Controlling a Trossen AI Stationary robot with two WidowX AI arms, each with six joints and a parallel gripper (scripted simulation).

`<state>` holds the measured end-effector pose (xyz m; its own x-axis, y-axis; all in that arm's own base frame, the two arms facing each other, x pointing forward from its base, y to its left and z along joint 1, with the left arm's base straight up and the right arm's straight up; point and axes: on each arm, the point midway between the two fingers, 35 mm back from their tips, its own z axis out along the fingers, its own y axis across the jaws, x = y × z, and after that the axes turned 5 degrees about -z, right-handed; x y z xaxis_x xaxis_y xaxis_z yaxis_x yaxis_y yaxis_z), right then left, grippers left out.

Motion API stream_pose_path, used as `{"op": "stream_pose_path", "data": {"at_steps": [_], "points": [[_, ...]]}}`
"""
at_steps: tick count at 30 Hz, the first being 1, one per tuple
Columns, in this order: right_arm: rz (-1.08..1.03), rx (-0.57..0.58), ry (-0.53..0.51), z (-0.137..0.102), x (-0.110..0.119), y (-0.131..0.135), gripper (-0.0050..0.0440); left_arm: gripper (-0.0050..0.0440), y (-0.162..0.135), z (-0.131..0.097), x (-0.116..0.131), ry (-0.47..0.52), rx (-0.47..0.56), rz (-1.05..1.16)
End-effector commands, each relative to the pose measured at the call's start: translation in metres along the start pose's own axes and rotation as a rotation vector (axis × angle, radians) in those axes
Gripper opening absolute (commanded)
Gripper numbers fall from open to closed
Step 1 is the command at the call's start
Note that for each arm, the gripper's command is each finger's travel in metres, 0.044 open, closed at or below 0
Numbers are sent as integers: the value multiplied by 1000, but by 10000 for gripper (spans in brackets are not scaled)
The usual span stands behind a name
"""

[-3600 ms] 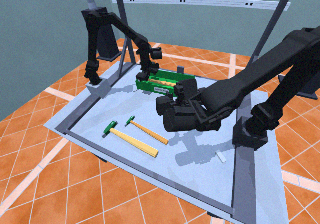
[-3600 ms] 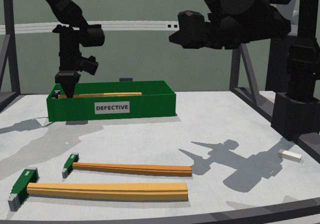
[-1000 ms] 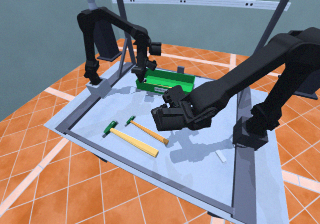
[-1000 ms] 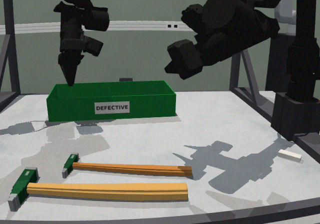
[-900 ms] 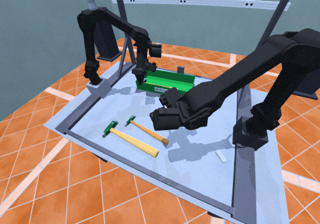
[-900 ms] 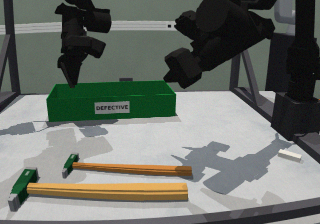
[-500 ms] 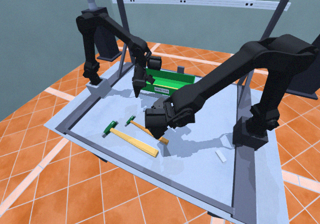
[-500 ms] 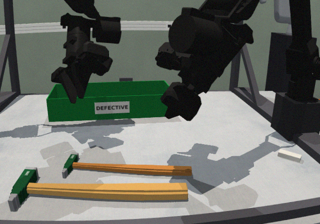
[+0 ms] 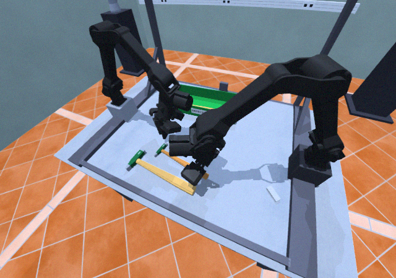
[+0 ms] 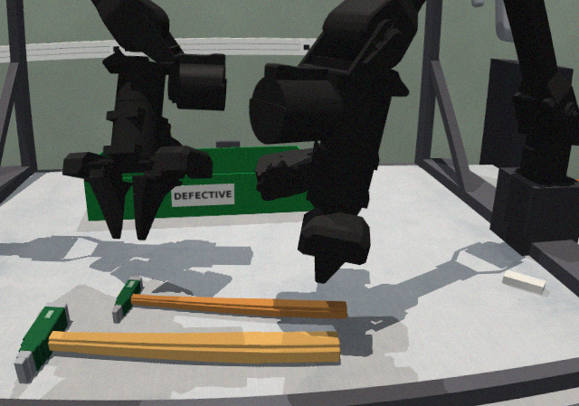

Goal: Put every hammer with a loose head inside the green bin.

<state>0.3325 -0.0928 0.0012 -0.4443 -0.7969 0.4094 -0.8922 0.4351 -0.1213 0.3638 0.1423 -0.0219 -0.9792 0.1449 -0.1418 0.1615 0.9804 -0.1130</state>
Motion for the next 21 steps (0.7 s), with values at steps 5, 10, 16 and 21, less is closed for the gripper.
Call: {"op": "stream_pose_path", "data": {"at_steps": [5, 10, 16, 21], "points": [[-200, -21, -157, 22, 8, -9, 174, 219, 17, 7, -5, 106, -127, -62], [-315, -30, -325, 33, 4, -8, 174, 219, 18, 9, -3, 119, -134, -68], [-380, -36, -446, 39, -1, -2, 174, 219, 19, 8, -3, 116, -136, -67], [-383, -40, -446, 49, -7, 1, 149, 212, 17, 11, 0, 121, -129, -67]]}}
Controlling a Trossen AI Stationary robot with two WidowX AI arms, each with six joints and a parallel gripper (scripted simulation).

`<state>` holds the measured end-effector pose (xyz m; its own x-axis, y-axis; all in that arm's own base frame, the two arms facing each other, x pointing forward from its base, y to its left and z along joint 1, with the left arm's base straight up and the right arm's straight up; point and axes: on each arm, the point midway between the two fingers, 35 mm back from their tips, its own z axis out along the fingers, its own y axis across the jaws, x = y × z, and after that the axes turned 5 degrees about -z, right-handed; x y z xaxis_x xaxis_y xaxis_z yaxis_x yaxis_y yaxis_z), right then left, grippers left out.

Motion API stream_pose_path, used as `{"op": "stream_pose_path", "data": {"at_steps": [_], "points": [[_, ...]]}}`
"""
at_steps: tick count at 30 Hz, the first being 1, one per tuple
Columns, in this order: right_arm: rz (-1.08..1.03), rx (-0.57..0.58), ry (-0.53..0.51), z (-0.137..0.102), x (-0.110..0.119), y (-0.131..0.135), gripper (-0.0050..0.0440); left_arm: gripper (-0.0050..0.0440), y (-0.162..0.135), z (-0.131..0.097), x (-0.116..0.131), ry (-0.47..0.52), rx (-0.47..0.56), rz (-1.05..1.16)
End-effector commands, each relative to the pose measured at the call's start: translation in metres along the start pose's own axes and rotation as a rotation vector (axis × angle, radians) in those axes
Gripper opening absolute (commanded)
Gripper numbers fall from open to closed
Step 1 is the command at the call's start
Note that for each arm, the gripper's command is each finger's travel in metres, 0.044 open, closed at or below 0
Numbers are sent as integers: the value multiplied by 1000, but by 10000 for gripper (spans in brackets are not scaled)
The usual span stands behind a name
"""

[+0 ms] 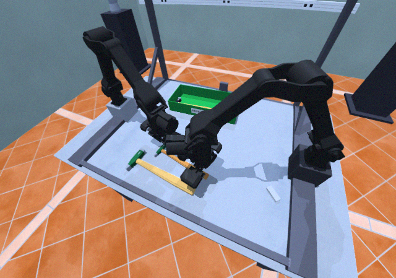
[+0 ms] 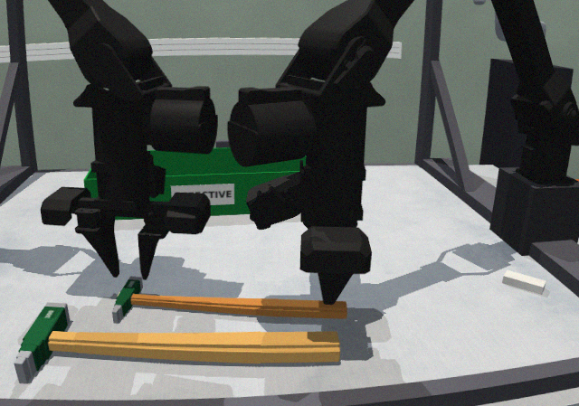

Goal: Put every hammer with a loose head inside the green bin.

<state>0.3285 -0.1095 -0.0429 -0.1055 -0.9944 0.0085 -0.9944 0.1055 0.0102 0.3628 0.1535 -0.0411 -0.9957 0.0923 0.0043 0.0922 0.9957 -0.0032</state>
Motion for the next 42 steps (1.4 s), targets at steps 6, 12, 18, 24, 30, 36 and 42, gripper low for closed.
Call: {"op": "stream_pose_path", "data": {"at_steps": [6, 12, 18, 24, 30, 36, 42], "points": [[-14, 21, -9, 10, 0, -7, 137, 196, 4, 16, -1, -11, -7, -7], [-13, 45, -3, 4, 1, -15, 137, 168, 5, 20, -5, -20, -12, -7], [-13, 33, -3, 6, 0, -11, 137, 96, 6, 14, -7, -32, -18, -6], [-13, 33, -3, 6, 0, -11, 137, 0, 6, 14, -7, -32, -18, -6], [-13, 33, -3, 6, 0, -11, 113, 48, 6, 14, -7, -32, -18, -6], [-13, 33, -3, 6, 0, -11, 24, 75, 6, 14, -7, -32, -18, -6], [-13, 40, -2, 3, 1, -8, 31, 75, 6, 14, -7, -32, -18, -6]]}}
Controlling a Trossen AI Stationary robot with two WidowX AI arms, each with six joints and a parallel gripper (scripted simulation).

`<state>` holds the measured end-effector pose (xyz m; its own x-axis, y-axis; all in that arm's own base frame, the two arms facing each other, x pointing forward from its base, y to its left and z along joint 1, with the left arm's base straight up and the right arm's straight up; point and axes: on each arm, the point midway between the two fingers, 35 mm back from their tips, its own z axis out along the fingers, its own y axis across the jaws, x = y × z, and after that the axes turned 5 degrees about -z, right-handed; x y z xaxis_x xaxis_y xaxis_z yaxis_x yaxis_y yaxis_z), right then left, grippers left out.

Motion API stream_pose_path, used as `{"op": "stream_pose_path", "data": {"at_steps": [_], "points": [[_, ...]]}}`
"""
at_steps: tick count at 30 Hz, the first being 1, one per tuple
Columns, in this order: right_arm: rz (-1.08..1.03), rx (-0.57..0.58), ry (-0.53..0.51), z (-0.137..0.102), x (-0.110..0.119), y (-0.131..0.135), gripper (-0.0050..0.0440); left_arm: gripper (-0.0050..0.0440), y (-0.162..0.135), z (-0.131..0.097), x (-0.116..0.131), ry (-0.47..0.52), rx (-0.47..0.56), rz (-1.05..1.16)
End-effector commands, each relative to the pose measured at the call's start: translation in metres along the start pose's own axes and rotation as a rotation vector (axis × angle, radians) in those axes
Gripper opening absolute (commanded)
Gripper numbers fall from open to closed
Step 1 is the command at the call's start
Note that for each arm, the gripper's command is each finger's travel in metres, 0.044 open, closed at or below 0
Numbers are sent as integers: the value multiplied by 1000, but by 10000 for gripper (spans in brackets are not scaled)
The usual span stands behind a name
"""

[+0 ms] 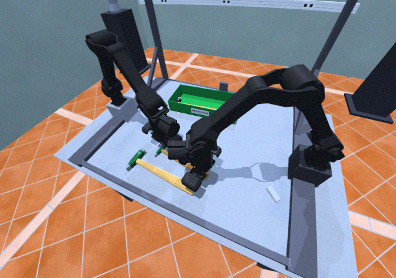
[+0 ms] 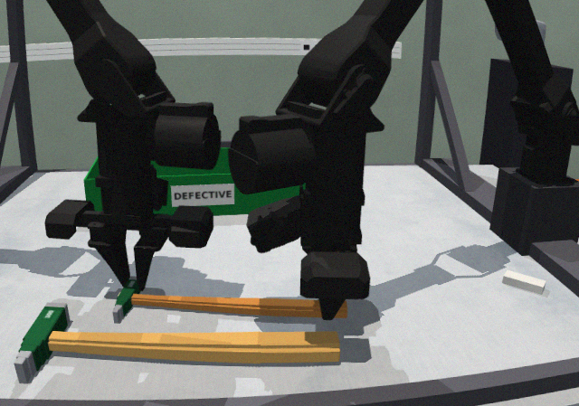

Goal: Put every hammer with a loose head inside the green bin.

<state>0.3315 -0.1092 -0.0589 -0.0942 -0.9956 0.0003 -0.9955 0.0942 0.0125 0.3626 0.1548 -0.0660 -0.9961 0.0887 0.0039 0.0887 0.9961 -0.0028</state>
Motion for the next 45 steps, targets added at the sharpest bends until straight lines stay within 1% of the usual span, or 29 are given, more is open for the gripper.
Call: {"op": "stream_pose_path", "data": {"at_steps": [1, 3, 5, 8, 17, 20, 22, 23, 25, 26, 30, 33, 35, 37, 39, 40, 43, 45], "points": [[-2, 42, 7, -12, 2, -3, 31, 75, 4, -11, -7, -32, -18, -2], [-2, 42, 7, -12, 1, 5, 31, 75, 4, -11, -7, -32, -18, -2], [-2, 42, 7, -12, 1, 5, 31, 75, 4, -11, -7, -32, -18, -2], [-2, 41, 6, -11, 0, 14, 31, 75, 4, -11, -7, -32, -18, -2], [1, 39, 6, -11, 0, 14, 31, 75, 4, -11, -7, -32, -18, -2], [1, 38, 6, -11, 0, 14, 103, 147, 4, -11, -7, -32, -18, -2], [1, 38, 6, -11, 0, 14, 103, 147, 4, -11, -7, -32, -18, -2], [0, 28, 3, -8, -1, 16, 127, 171, 4, -11, -7, -32, -18, -2], [-1, 34, 5, -9, -1, 12, 174, 219, 4, -11, -7, -32, -18, -2], [-1, 45, 7, -14, 0, 10, 174, 233, 4, -15, -6, -34, -19, -4], [-1, 56, 10, -45, 1, 7, 174, 233, 4, -56, -13, -54, -29, -4], [-1, 56, 10, -73, 0, 8, 174, 233, 4, -78, -12, -54, -29, -1], [-1, 56, 10, -76, 0, 8, 174, 233, 3, -82, -12, -54, -29, -2], [14, 54, 5, -75, 0, 10, 222, 233, 4, -83, -13, -62, -21, 1], [14, 54, 5, -75, 0, 10, 222, 233, 4, -83, -13, -62, -21, 1], [36, 44, -4, -70, 0, 12, 240, 233, 4, -77, -12, -61, 0, 6], [152, 69, -23, -69, 4, 16, 240, 233, 9, -92, -20, -163, 67, 41], [257, 89, -42, -67, 7, 18, 240, 233, 13, -105, -26, -258, 124, 77]]}}
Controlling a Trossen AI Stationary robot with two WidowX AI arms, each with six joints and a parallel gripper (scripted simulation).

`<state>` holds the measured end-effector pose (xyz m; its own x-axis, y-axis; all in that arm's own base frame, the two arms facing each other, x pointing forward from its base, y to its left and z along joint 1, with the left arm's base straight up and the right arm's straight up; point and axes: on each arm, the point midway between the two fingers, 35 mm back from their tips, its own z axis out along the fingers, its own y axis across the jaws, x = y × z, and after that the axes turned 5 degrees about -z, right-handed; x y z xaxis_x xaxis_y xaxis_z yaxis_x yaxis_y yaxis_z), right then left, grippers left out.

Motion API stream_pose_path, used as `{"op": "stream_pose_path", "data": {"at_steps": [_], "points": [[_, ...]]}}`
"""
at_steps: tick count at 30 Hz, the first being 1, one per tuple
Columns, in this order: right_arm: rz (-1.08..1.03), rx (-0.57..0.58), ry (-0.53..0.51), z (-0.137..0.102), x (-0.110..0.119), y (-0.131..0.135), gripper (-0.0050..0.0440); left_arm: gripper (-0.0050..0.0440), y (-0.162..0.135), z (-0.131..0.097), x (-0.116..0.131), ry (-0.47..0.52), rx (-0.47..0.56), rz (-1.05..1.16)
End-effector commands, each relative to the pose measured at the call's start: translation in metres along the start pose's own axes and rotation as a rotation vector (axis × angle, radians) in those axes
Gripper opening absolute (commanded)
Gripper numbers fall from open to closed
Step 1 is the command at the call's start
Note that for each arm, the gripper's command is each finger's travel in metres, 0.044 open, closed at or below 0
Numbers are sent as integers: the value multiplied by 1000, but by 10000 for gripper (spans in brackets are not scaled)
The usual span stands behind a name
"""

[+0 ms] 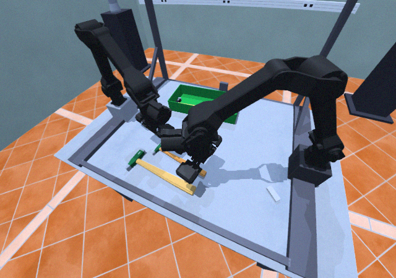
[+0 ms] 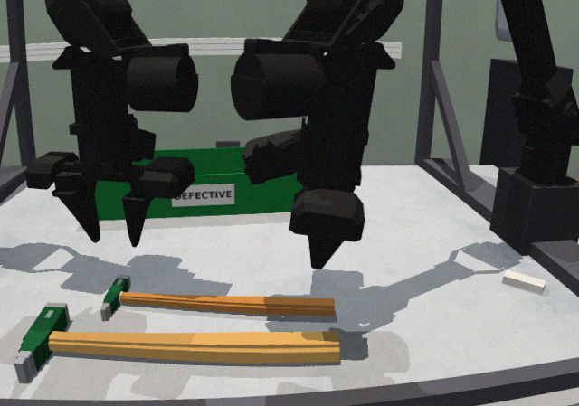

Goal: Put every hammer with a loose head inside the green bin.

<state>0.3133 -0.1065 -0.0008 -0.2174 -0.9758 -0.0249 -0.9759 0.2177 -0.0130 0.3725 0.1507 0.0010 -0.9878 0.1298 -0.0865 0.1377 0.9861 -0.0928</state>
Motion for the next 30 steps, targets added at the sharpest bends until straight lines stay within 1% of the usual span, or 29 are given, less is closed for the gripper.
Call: {"op": "stream_pose_path", "data": {"at_steps": [1, 4, 9, 11, 12, 15, 16, 18, 20, 25, 26, 28, 30], "points": [[181, 72, -27, -9, 9, -2, 240, 233, 16, -43, -22, -214, 55, 57], [336, 101, -55, -6, 13, 0, 240, 233, 22, -65, -30, -364, 122, 124], [554, 142, -94, -3, 20, 3, 240, 233, 32, -100, -38, -592, 186, 231], [554, 142, -94, -3, 20, 3, 240, 233, 32, -100, -38, -592, 186, 231], [603, 150, -102, -1, 21, 4, 240, 233, 35, -106, -39, -639, 200, 253], [765, 181, -131, 1, 25, 6, 240, 233, 42, -140, -40, -805, 201, 339], [820, 191, -141, 2, 27, 7, 240, 233, 43, -151, -39, -851, 195, 365], [927, 211, -160, 4, 29, 8, 240, 233, 46, -163, -38, -914, 191, 399], [1034, 232, -174, 6, 32, 10, 240, 233, 48, -168, -37, -946, 191, 415], [1281, 279, -215, 11, 38, 14, 240, 233, 48, -166, -38, -954, 200, 419], [1318, 286, -222, 11, 39, 14, 240, 233, 48, -166, -38, -955, 200, 419], [1318, 286, -222, 11, 39, 14, 240, 233, 48, -166, -38, -955, 200, 419], [1384, 298, -234, 12, 39, 15, 240, 233, 48, -166, -38, -955, 200, 418]]}}
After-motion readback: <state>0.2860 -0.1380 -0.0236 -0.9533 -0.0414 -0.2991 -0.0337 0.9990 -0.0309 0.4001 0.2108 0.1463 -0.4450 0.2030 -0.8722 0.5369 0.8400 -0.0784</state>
